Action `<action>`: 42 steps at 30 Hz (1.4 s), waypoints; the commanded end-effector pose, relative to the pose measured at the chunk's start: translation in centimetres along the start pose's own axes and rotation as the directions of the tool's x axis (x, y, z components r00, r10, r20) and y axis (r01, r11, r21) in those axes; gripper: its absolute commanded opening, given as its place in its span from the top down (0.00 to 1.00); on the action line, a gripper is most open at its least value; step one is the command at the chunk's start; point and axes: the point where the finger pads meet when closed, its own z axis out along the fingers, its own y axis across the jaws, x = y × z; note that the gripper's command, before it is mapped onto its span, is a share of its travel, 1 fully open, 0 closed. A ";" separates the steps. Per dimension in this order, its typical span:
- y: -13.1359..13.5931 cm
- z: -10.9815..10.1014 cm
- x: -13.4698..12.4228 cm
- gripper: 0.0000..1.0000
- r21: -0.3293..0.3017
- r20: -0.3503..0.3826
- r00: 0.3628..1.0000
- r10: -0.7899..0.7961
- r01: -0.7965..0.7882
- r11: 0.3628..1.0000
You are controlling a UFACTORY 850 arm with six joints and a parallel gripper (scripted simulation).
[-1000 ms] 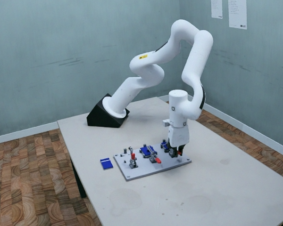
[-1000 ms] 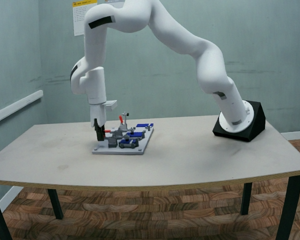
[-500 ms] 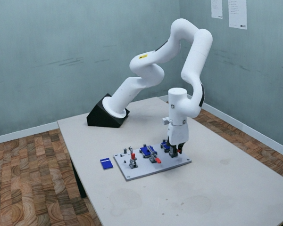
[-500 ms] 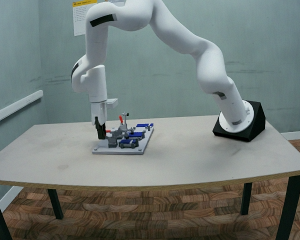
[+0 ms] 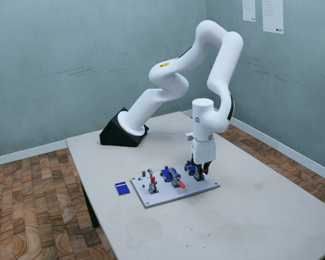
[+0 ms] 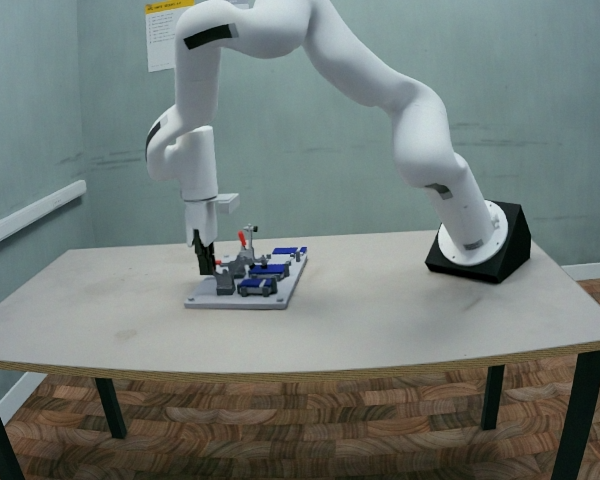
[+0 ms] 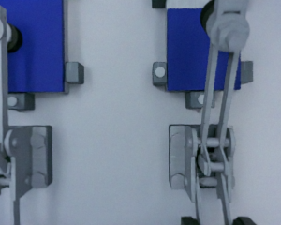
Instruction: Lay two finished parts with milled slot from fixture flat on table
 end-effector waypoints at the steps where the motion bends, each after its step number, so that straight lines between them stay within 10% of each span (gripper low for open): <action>1: 0.0 -0.2 0.3 1.00 0.000 0.001 1.000 0.000 0.000 1.000; 42: 0.0 -0.9 2.6 1.00 0.000 0.001 1.000 0.000 0.000 1.000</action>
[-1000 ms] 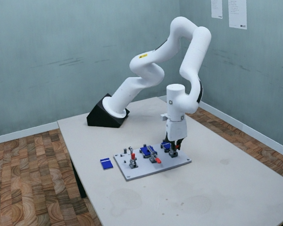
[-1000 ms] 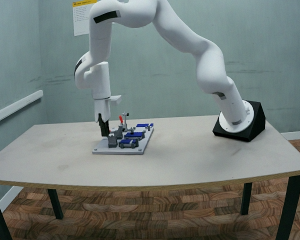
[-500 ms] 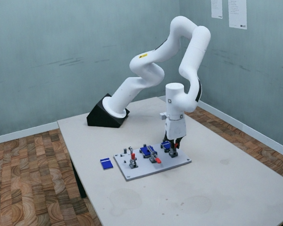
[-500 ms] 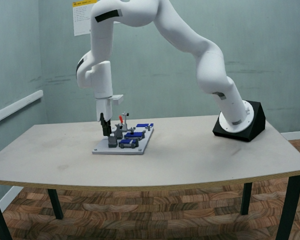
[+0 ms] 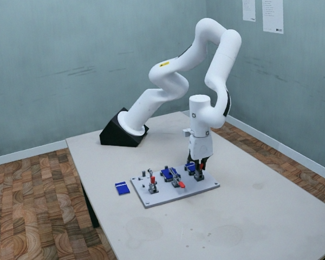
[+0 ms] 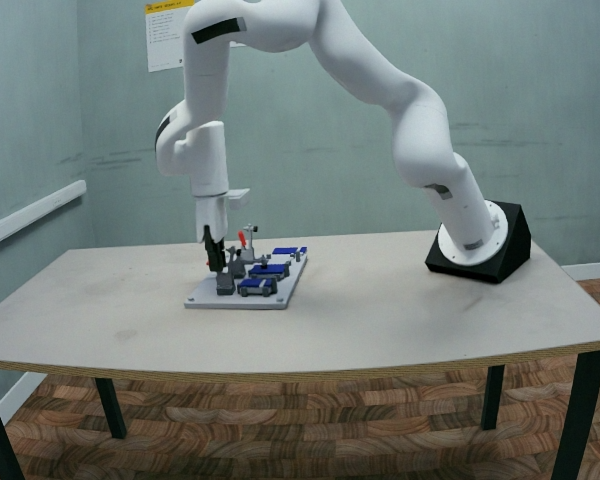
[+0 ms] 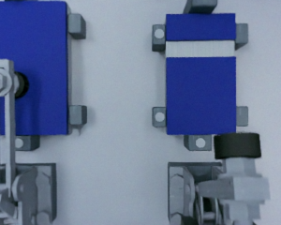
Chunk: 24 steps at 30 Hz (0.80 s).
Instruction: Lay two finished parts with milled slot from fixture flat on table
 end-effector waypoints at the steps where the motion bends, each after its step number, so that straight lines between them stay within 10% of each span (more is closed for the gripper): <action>1: 0.0 0.0 0.1 1.00 0.001 0.001 1.000 0.000 0.000 1.000; 24: 0.0 0.0 0.5 1.00 0.001 0.001 1.000 0.000 0.000 1.000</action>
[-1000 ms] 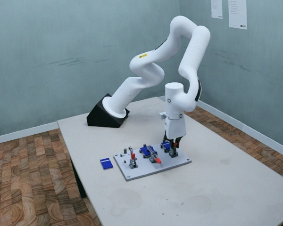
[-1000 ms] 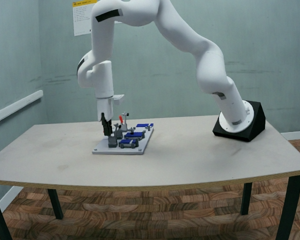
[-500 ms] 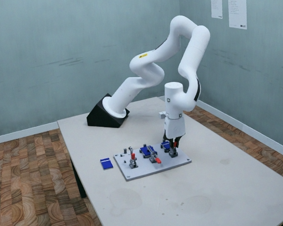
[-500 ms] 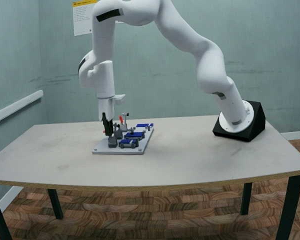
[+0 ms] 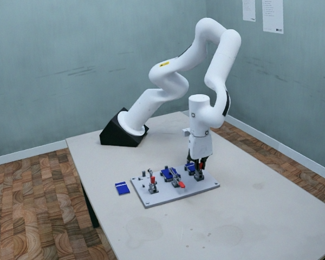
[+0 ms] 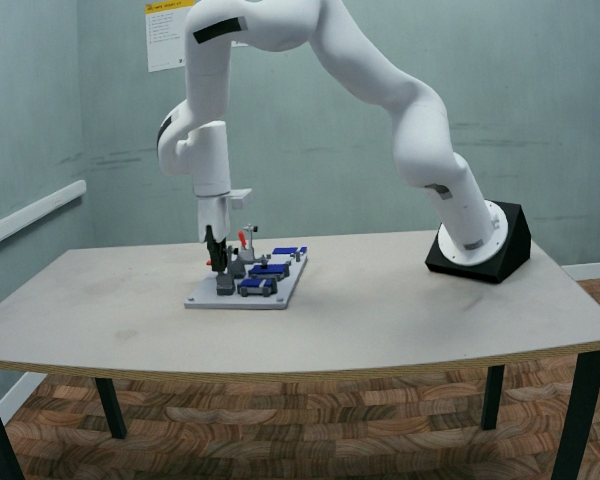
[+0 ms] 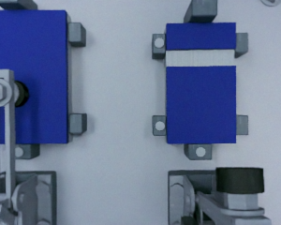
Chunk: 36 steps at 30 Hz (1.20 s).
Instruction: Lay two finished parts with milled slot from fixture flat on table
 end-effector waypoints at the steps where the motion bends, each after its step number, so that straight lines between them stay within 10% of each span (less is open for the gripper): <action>1: 0.0 -0.1 0.0 1.00 0.001 0.001 1.000 0.000 0.000 1.000; 36: 0.0 0.0 0.3 1.00 0.000 0.001 1.000 0.000 0.000 1.000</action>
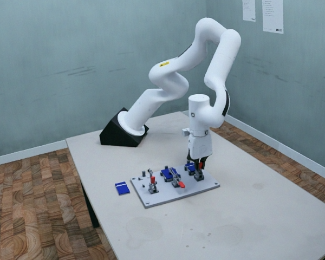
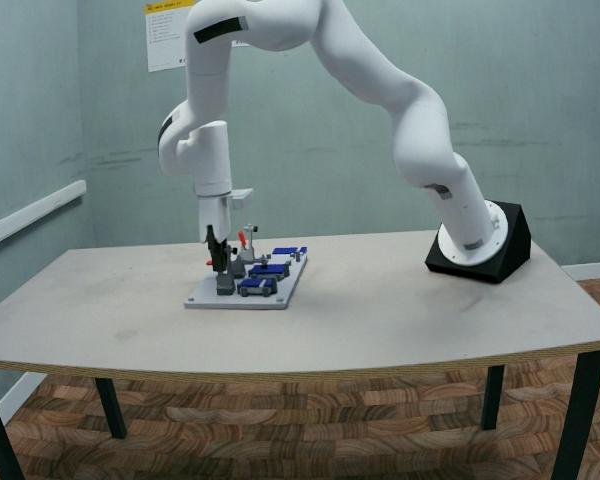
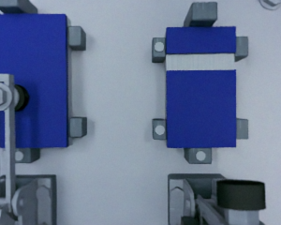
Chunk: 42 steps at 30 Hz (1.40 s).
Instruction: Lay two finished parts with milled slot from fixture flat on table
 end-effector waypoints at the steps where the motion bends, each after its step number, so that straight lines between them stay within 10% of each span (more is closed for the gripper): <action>1: 0.0 0.0 0.1 1.00 0.000 0.001 1.000 0.000 0.000 1.000; 22: 0.0 0.0 0.2 1.00 0.000 0.001 1.000 0.000 0.000 1.000; 23: 0.0 0.0 0.2 0.52 0.000 0.001 1.000 0.000 0.000 1.000; 42: 0.0 0.0 0.1 0.52 0.000 0.001 1.000 -0.001 0.001 1.000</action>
